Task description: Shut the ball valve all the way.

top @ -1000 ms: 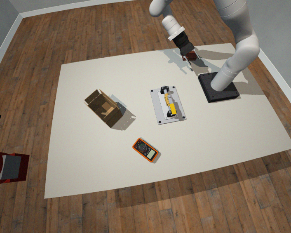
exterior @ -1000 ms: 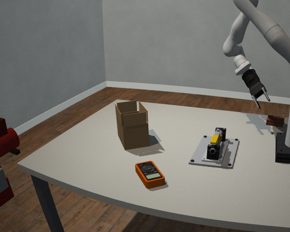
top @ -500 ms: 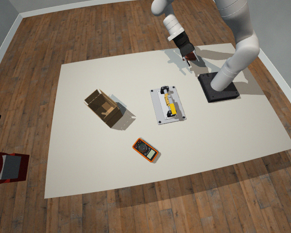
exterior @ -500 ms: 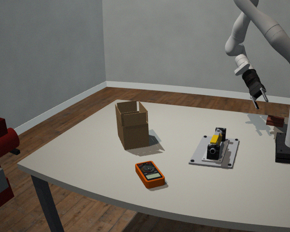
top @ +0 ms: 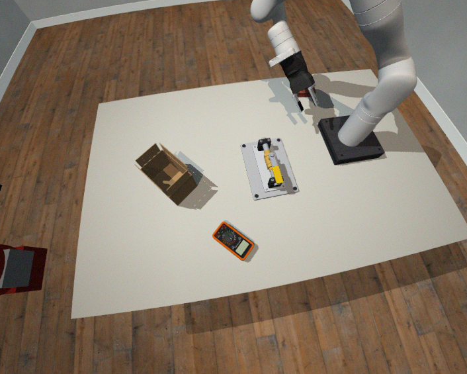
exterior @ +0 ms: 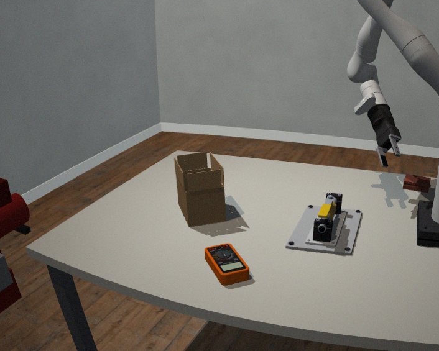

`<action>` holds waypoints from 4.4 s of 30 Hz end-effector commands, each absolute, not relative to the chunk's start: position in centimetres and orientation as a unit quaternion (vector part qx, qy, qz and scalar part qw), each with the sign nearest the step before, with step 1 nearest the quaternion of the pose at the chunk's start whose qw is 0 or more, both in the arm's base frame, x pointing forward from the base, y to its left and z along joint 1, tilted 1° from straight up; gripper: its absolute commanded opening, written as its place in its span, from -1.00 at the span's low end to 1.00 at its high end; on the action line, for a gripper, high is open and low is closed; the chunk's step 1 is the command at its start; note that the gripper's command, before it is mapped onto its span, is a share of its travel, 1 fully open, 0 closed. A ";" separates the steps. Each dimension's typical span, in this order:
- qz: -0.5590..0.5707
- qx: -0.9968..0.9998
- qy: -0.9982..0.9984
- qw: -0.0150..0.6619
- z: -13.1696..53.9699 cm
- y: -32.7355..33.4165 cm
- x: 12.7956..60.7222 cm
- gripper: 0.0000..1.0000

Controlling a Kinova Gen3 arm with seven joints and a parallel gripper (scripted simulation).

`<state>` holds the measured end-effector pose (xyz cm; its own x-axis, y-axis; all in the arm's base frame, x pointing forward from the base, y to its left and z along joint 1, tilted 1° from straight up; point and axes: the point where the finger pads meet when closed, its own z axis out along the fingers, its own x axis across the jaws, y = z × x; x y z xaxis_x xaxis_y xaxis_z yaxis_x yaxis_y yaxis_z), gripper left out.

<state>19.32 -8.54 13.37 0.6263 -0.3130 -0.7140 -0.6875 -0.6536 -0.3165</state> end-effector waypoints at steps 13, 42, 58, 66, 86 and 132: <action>0.291 -0.787 0.471 0.272 13.4 -5.2 21.6 1.00; 0.212 -0.582 0.759 0.199 13.3 1.4 26.2 1.00; 0.172 -0.476 0.847 0.163 13.2 3.9 27.9 1.00; 0.153 -0.423 0.881 0.144 13.2 5.1 28.7 1.00; 0.114 -0.319 0.935 0.110 13.2 7.4 30.3 1.00; 0.027 -0.089 0.995 0.034 13.2 12.0 33.6 1.00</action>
<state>33.41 11.78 13.17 -0.9780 -0.1934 -0.0778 -0.1979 0.9787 0.0542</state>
